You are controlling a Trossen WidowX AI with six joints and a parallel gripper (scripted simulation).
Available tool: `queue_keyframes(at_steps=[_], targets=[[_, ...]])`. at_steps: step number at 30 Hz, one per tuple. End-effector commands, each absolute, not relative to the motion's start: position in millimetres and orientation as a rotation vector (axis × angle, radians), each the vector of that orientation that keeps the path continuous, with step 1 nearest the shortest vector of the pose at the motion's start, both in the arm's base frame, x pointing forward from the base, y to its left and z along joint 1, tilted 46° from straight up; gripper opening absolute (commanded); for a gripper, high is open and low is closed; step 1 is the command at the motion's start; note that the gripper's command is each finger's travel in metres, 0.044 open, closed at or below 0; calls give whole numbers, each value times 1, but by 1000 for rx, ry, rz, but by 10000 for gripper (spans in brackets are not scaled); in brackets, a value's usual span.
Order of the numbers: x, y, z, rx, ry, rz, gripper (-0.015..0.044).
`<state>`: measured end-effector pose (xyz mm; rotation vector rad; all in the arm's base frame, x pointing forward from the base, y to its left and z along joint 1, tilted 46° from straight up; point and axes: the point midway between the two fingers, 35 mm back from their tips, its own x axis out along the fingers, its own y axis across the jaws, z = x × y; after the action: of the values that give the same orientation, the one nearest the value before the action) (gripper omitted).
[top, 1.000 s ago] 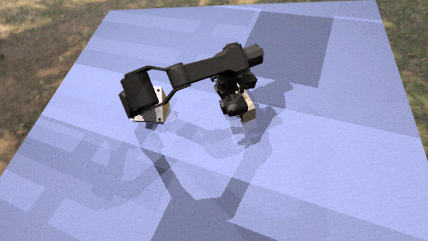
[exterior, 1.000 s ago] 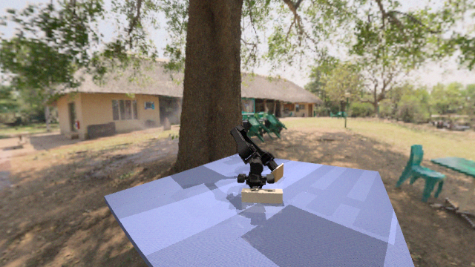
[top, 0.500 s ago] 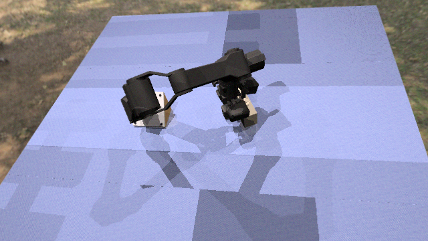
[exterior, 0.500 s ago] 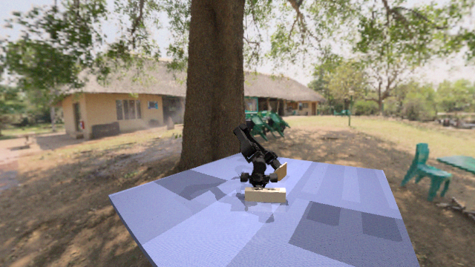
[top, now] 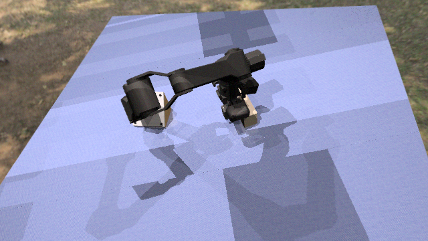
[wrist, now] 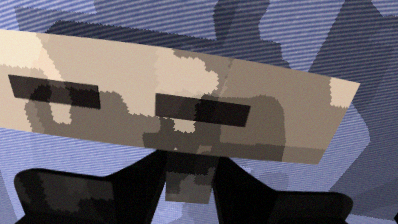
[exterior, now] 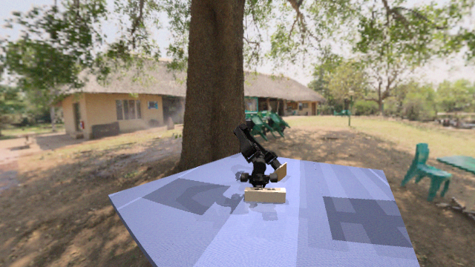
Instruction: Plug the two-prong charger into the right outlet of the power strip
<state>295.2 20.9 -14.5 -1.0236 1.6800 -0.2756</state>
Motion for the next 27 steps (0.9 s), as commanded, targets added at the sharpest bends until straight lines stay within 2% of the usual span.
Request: queue_keyframes(at_steps=[1, 24, 27], targets=[[302, 23, -15, -1013, 1658, -277, 0], [295, 21, -14, -1025, 1683, -277, 0], [295, 21, -14, -1025, 1683, -277, 79]])
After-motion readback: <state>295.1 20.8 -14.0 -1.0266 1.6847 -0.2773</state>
